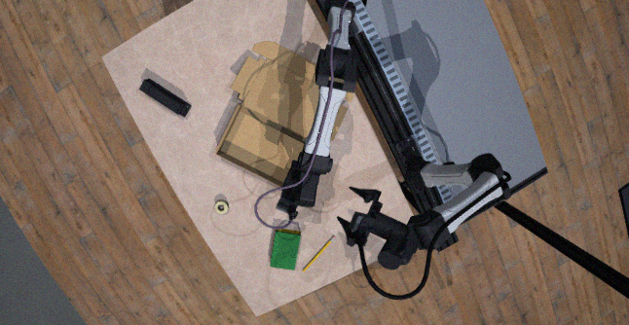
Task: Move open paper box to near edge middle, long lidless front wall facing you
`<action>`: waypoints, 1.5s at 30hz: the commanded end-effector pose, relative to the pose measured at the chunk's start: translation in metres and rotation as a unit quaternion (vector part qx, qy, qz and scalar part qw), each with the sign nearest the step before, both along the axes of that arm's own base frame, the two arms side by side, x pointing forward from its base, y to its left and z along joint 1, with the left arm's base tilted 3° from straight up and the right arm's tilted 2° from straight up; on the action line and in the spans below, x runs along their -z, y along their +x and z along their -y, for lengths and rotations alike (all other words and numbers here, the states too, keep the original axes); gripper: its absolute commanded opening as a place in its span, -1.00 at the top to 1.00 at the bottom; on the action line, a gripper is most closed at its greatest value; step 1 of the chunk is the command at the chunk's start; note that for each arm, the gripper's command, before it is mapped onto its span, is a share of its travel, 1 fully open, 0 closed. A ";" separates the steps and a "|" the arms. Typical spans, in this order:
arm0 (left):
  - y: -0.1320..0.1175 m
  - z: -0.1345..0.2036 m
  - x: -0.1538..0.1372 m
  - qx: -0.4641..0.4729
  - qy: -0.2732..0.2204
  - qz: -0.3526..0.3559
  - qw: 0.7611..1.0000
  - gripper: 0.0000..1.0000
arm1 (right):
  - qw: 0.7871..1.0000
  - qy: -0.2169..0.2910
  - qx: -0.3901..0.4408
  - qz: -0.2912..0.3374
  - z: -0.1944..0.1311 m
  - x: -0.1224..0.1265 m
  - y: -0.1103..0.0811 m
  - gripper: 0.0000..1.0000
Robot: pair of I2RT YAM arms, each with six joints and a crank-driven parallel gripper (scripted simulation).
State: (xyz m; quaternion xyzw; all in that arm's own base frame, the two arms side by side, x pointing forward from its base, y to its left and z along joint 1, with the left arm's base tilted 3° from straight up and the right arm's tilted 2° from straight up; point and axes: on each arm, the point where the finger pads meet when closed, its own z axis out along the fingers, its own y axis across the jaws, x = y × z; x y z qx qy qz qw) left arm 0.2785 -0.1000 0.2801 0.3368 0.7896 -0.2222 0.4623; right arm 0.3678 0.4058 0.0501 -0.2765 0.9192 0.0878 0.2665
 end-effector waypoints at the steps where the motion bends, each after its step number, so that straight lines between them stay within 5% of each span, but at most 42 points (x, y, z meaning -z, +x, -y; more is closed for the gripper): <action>1: 0.001 0.000 -0.002 0.000 0.000 0.004 1.000 -1.00 | 1.000 0.010 0.001 0.008 -0.004 -0.005 0.013 0.41; 16: 0.001 0.000 -0.002 0.000 0.000 0.004 1.000 -1.00 | 1.000 0.016 0.002 0.013 -0.012 0.009 0.024 0.64; 22: 0.001 0.000 -0.002 0.000 0.000 0.004 1.000 -1.00 | 0.999 0.024 0.003 0.024 -0.010 -0.008 0.022 1.00; 45: 0.001 0.000 -0.002 0.000 0.000 0.004 1.000 -1.00 | 0.996 0.025 -0.083 0.024 0.000 -0.009 0.001 1.00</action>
